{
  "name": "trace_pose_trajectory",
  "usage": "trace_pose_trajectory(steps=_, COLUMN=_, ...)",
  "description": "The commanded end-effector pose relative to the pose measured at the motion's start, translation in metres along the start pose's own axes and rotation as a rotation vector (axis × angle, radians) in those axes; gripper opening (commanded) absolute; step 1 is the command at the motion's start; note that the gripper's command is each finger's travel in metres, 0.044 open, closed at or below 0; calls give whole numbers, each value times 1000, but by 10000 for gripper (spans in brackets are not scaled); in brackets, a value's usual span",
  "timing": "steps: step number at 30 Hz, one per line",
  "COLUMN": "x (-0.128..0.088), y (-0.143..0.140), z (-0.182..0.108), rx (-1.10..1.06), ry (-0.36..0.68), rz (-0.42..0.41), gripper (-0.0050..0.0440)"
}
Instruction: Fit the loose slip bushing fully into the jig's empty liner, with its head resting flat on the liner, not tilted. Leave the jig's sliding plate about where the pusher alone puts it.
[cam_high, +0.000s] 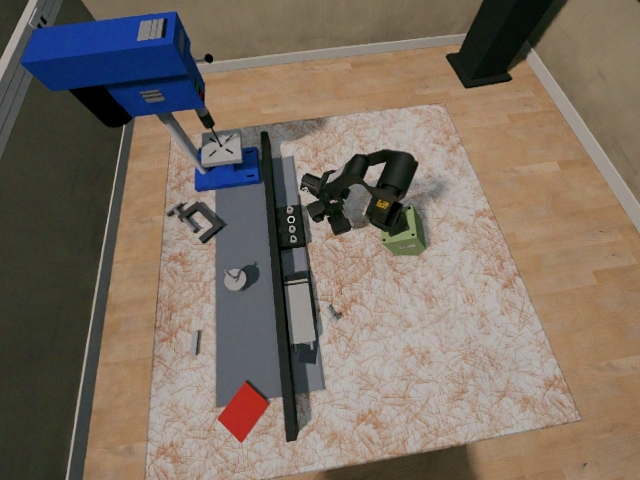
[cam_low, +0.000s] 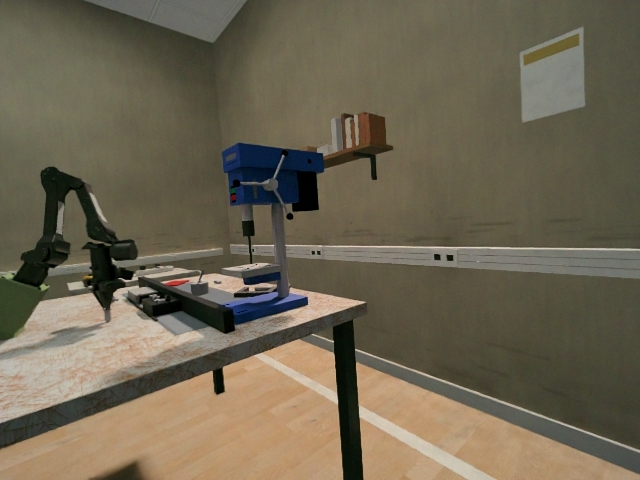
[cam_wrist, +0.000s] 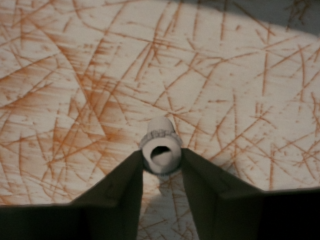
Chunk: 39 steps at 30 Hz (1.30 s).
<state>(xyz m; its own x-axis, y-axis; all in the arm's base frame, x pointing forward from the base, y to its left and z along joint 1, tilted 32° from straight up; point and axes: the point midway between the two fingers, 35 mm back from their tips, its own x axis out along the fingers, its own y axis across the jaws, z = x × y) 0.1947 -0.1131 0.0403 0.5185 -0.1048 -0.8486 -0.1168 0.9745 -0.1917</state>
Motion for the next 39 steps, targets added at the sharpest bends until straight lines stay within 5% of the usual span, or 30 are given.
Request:
trace_pose_trajectory(steps=1, x=-15, y=-7, z=7, rx=-9, ry=-23, rz=-21, gripper=-1)
trace_pose_trajectory(steps=12, x=-59, y=-8, z=8, rx=-11, ry=-25, rz=-26, gripper=-20)
trace_pose_trajectory(steps=39, x=-48, y=-11, z=13, rx=-5, ry=-15, rz=-23, gripper=-50)
